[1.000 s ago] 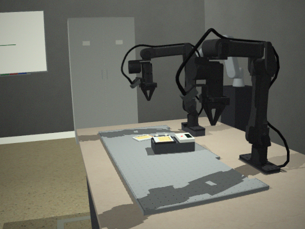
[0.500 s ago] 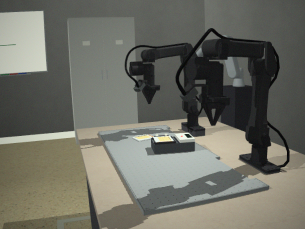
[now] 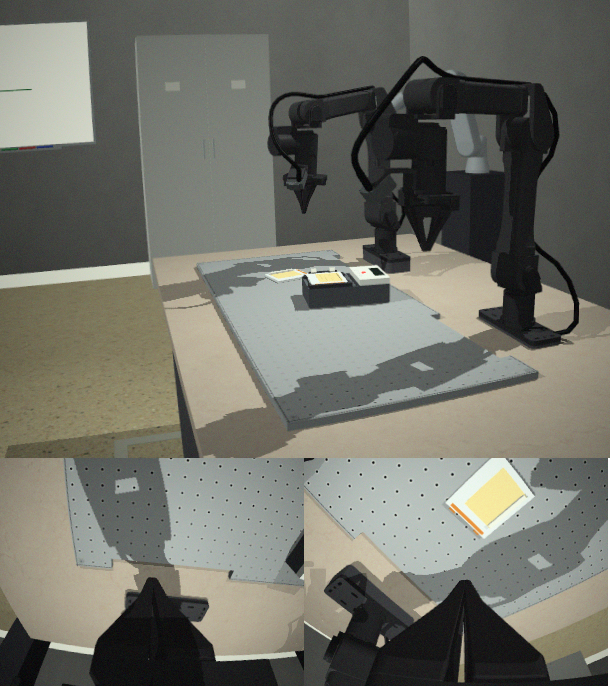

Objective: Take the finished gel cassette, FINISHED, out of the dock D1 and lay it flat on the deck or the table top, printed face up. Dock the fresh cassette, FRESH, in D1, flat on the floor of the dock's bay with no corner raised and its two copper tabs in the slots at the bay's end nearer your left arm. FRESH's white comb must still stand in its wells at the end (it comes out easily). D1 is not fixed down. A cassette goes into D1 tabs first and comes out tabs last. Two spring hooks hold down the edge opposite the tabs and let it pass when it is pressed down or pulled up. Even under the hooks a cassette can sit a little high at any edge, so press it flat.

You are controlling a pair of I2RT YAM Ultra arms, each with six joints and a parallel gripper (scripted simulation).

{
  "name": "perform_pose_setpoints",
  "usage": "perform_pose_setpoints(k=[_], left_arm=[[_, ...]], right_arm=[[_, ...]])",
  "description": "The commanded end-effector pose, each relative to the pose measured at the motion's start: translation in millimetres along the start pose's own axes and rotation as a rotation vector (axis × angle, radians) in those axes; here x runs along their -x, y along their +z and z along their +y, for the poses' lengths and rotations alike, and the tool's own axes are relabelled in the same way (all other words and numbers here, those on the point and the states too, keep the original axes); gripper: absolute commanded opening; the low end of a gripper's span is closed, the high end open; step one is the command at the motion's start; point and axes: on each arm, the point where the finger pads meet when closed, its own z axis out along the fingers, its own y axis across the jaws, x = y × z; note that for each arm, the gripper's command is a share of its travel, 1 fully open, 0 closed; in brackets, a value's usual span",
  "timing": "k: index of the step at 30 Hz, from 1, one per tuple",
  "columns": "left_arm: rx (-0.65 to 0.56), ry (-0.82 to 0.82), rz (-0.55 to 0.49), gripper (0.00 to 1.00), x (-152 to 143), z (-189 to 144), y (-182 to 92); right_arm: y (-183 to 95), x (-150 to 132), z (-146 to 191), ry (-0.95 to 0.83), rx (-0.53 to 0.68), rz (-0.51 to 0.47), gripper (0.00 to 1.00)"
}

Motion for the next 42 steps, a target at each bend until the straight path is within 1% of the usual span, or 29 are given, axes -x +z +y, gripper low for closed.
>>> perform_pose_setpoints(k=[1, 4, 6, 14, 21, 23, 30, 31, 38, 40, 42], left_arm=[[-0.004, -0.005, 0.032, 0.0, -3, 2, -6], [-0.004, -0.005, 0.032, 0.0, -3, 2, -6], [-0.004, -0.005, 0.032, 0.0, -3, 2, -6], [-0.004, -0.005, 0.032, 0.0, -3, 2, -6], [-0.004, -0.005, 0.032, 0.0, -3, 2, -6], [-0.004, -0.005, 0.032, 0.0, -3, 2, -6], [-0.004, -0.005, 0.032, 0.0, -3, 2, -6], [-0.004, -0.005, 0.032, 0.0, -3, 2, -6], [-0.004, -0.005, 0.032, 0.0, -3, 2, -6], [-0.004, -0.005, 0.032, 0.0, -3, 2, -6], [-0.004, -0.005, 0.032, 0.0, -3, 2, -6]], right_arm=[[7, 12, 2, -0.151, -0.031, 0.01, 0.0], [8, 18, 8, -0.25, -0.044, 0.012, 0.0], [8, 18, 8, -0.25, -0.044, 0.012, 0.0], [10, 45, 35, -0.514, -0.082, 0.02, 0.0], [11, 60, 54, -0.744, -0.117, 0.028, 0.0], [11, 60, 54, -0.744, -0.117, 0.028, 0.0], [12, 79, 83, -0.974, -0.154, 0.038, 0.0], [12, 79, 83, -1.007, -0.16, 0.04, 0.0], [14, 92, 111, -1.237, -0.2, 0.052, 0.0], [14, 92, 111, -1.237, -0.2, 0.052, 0.0], [14, 96, 120, -1.302, -0.212, 0.056, 0.0]])
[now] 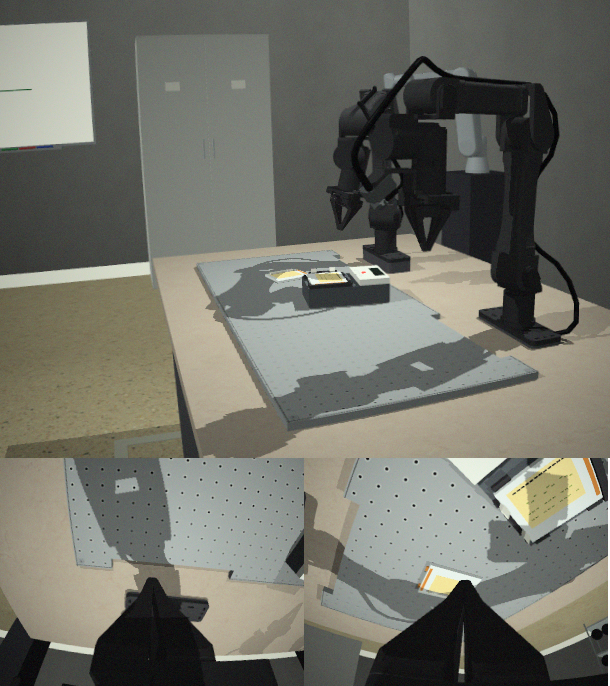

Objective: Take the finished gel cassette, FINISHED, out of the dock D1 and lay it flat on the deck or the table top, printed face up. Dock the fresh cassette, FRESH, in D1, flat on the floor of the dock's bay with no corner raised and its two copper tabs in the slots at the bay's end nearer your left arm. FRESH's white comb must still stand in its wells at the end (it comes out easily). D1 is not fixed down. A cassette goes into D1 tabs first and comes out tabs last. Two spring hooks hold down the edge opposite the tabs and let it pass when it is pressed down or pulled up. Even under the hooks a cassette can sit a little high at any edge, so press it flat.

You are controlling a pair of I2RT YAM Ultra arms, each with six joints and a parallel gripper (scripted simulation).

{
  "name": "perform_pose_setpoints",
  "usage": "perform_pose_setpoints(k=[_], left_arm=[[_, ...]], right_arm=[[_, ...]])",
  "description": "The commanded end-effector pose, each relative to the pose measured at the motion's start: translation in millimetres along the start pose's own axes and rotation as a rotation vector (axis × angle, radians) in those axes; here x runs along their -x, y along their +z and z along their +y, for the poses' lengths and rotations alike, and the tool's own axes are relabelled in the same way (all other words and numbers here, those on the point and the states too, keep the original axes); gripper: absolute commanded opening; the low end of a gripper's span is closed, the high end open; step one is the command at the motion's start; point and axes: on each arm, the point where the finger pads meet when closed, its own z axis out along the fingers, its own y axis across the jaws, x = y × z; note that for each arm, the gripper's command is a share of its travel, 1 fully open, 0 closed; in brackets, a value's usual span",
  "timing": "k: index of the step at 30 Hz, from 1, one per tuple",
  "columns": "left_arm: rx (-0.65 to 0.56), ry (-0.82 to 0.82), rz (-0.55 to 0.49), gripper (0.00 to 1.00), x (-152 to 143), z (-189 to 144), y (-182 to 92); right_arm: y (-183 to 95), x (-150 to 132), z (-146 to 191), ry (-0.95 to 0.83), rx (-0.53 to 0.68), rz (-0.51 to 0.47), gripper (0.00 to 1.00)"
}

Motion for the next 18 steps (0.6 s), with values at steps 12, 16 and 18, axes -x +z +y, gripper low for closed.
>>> perform_pose_setpoints(k=[12, 16, 18], left_arm=[[-0.004, -0.005, 0.032, 0.0, -3, 2, -6], [-0.004, -0.005, 0.032, 0.0, -3, 2, -6], [-0.004, -0.005, 0.032, 0.0, -3, 2, -6]], right_arm=[[-2, 59, 0, -0.49, -0.085, 0.053, 0.0], [-3, 69, 2, -0.555, -0.096, 0.06, 0.0], [-3, 70, 2, -0.621, -0.107, 0.067, 0.0]])
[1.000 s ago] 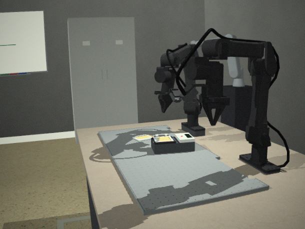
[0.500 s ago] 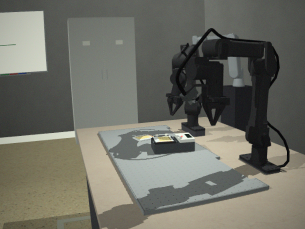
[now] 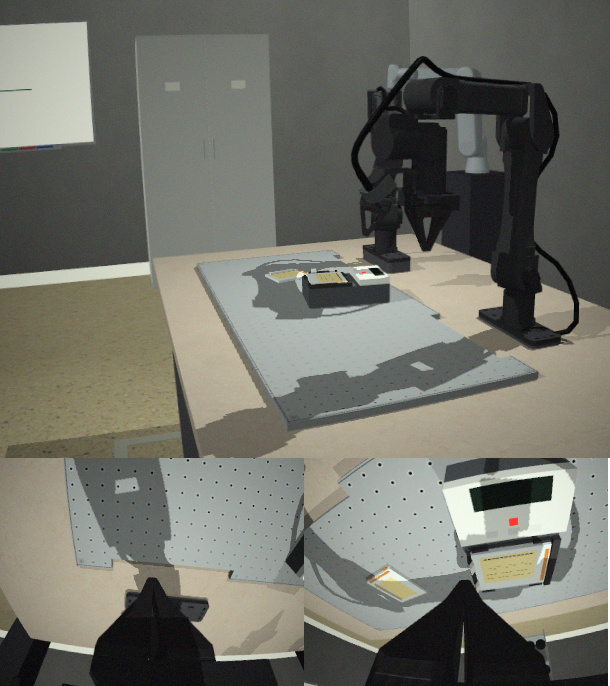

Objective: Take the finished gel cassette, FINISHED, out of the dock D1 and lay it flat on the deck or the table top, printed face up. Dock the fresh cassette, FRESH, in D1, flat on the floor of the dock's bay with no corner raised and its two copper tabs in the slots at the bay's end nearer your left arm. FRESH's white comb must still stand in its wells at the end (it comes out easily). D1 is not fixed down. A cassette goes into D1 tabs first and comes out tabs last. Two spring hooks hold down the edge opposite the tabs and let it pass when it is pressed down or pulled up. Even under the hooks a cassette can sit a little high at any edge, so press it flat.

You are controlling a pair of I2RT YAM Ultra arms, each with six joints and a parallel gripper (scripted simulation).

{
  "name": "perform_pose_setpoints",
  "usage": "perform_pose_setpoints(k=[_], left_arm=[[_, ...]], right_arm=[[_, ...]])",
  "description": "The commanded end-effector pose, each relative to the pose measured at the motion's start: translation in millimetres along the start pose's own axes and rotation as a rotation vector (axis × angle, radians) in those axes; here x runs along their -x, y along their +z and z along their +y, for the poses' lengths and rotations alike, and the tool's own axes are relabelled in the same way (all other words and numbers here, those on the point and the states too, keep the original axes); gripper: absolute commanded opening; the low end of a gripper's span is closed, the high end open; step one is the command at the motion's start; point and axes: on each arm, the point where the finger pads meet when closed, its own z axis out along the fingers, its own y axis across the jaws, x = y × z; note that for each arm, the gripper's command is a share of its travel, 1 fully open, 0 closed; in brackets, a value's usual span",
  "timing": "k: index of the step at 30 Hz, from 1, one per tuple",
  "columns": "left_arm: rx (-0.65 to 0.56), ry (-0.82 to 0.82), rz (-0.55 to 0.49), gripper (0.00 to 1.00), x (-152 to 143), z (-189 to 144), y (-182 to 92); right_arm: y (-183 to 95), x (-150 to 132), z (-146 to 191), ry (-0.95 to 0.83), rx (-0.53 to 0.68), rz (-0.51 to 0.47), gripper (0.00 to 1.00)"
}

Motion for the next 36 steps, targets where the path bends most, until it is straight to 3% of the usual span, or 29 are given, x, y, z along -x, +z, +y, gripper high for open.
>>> perform_pose_setpoints(k=[1, 4, 16, 36], left_arm=[[-0.004, -0.005, 0.032, 0.0, -3, 2, -6], [-0.004, -0.005, 0.032, 0.0, -3, 2, -6], [-0.004, -0.005, 0.032, 0.0, -3, 2, -6], [-0.004, -0.005, 0.032, 0.0, -3, 2, -6]], right_arm=[[4, 1, -3, -0.138, -0.02, 0.028, 0.0], [4, 1, -3, -0.22, -0.033, 0.037, 0.0], [4, 1, -3, -0.22, -0.033, 0.037, 0.0], [27, 9, -2, -0.237, -0.056, 0.051, 0.0]])
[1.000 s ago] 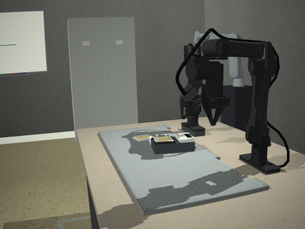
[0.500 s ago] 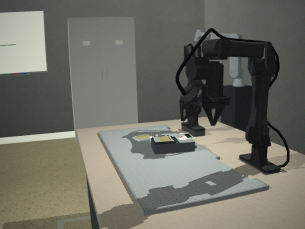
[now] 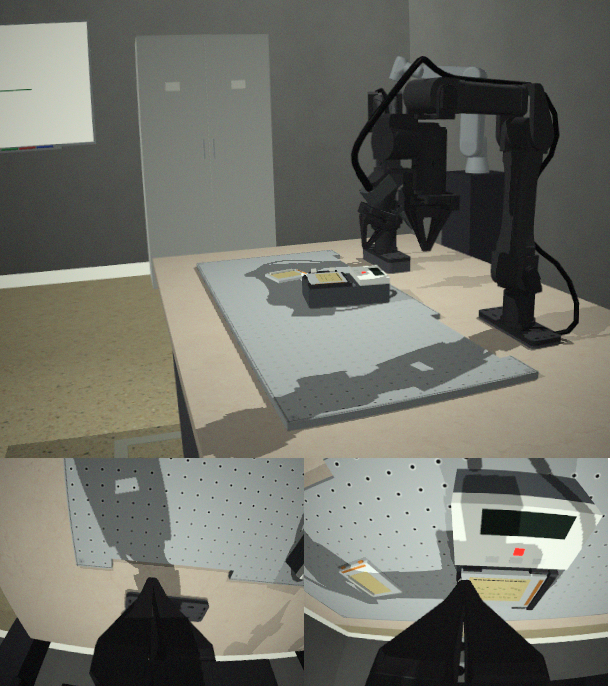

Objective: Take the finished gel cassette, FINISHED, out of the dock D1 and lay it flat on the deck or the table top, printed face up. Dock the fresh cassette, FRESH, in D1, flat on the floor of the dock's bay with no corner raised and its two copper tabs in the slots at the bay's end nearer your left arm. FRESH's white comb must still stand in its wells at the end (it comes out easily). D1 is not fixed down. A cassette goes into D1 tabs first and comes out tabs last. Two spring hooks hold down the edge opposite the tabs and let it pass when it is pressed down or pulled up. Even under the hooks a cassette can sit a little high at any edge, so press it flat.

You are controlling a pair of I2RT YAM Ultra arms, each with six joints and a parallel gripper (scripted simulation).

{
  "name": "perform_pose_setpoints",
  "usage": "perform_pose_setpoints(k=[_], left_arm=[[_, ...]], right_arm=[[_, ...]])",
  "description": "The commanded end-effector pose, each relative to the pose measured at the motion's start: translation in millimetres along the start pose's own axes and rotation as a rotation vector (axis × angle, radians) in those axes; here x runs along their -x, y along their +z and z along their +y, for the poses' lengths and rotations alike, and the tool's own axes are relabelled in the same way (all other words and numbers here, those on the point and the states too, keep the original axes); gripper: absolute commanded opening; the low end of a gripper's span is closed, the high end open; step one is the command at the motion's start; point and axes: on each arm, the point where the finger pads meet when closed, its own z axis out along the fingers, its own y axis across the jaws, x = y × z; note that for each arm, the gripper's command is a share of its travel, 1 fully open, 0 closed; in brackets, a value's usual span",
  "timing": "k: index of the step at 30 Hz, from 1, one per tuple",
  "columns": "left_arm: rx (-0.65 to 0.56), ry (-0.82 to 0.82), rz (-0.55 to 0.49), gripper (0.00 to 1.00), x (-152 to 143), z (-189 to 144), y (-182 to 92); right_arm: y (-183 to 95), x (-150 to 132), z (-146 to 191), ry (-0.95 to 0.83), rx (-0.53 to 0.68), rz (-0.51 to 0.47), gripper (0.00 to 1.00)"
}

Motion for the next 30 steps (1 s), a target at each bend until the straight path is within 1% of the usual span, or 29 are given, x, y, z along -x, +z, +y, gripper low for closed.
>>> perform_pose_setpoints(k=[1, 30], left_arm=[[-0.004, -0.005, 0.032, 0.0, -3, 2, -6], [-0.004, -0.005, 0.032, 0.0, -3, 2, -6]], right_arm=[[-1, 0, -3, -0.007, -0.032, 0.02, 0.0], [30, 11, -4, -0.007, -0.032, 0.02, 0.0]])
